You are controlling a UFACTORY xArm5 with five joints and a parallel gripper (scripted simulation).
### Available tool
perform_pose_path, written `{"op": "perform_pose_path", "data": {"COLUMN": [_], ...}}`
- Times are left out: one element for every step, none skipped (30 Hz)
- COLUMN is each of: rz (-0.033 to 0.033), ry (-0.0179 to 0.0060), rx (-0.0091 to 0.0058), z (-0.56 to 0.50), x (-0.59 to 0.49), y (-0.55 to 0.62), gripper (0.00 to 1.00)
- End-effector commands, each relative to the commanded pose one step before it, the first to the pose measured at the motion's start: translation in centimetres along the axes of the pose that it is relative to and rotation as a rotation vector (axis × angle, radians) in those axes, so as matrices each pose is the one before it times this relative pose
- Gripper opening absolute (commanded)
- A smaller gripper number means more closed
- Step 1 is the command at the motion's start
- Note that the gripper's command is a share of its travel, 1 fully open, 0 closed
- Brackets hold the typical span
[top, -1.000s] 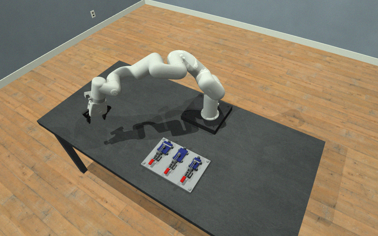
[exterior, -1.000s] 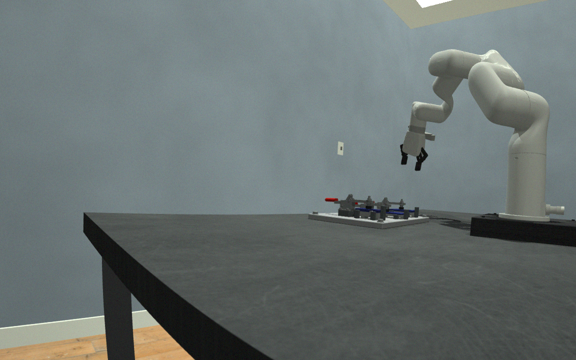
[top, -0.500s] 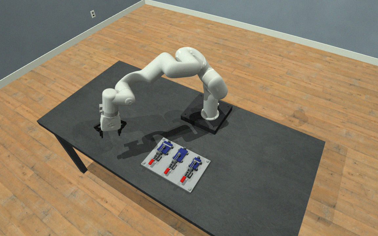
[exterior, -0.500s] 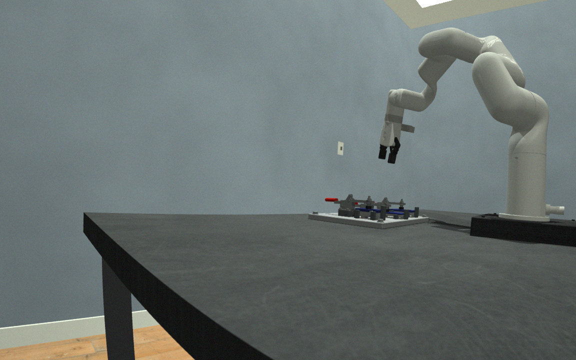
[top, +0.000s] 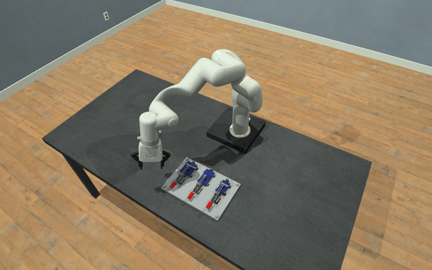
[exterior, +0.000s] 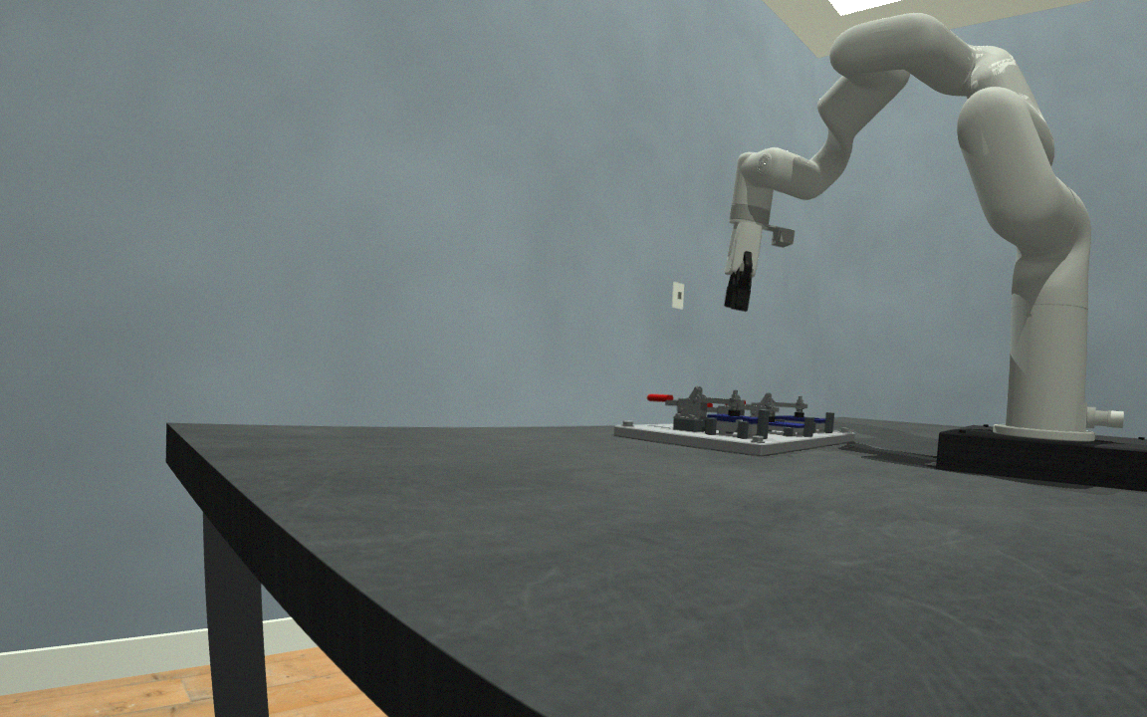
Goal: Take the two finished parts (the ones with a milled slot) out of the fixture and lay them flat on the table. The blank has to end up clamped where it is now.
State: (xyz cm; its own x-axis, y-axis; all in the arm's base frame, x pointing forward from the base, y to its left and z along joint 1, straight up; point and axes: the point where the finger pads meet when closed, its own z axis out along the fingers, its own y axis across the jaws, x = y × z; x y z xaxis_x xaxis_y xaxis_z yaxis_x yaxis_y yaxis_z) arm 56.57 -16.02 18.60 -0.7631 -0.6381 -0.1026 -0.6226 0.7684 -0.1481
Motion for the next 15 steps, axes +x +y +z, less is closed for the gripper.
{"op": "perform_pose_path", "data": {"rz": [0.09991, 0.04438, 0.00000, 0.04336, 0.00000, 0.00000, 0.04219, 0.00000, 0.00000, 0.00000, 0.04086, 0.03938, 0.00000, 0.03776, 0.00000], "ry": [-0.00357, 0.00578, 0.00000, 0.00700, 0.00000, 0.00000, 0.00799, 0.00000, 0.00000, 0.00000, 0.00876, 0.00929, 0.00000, 0.00960, 0.00000], "rx": [-0.01751, -0.01354, 0.00000, -0.01238, 0.00000, 0.00000, -0.01112, 0.00000, 0.00000, 0.00000, -0.00979, -0.00844, 0.00000, -0.00710, 0.00000], "z": [-0.804, -0.167, 0.000, -0.132, 0.000, 0.000, -0.098, 0.000, 0.000, 0.000, -0.066, -0.035, 0.000, -0.007, 0.000], "x": [-2.326, -0.606, 0.000, -0.372, 0.000, 0.000, -0.153, 0.000, 0.000, 0.000, 0.045, 0.220, 0.000, 0.369, 0.000], "y": [4.545, 2.289, 0.000, 2.260, 0.000, 0.000, 2.199, 0.000, 0.000, 0.000, 2.111, 2.000, 0.000, 1.872, 0.000], "gripper": [1.00, 1.00, 1.00, 1.00, 1.00, 1.00, 1.00, 1.00, 1.00, 1.00, 1.00, 1.00, 1.00, 1.00, 1.00]}}
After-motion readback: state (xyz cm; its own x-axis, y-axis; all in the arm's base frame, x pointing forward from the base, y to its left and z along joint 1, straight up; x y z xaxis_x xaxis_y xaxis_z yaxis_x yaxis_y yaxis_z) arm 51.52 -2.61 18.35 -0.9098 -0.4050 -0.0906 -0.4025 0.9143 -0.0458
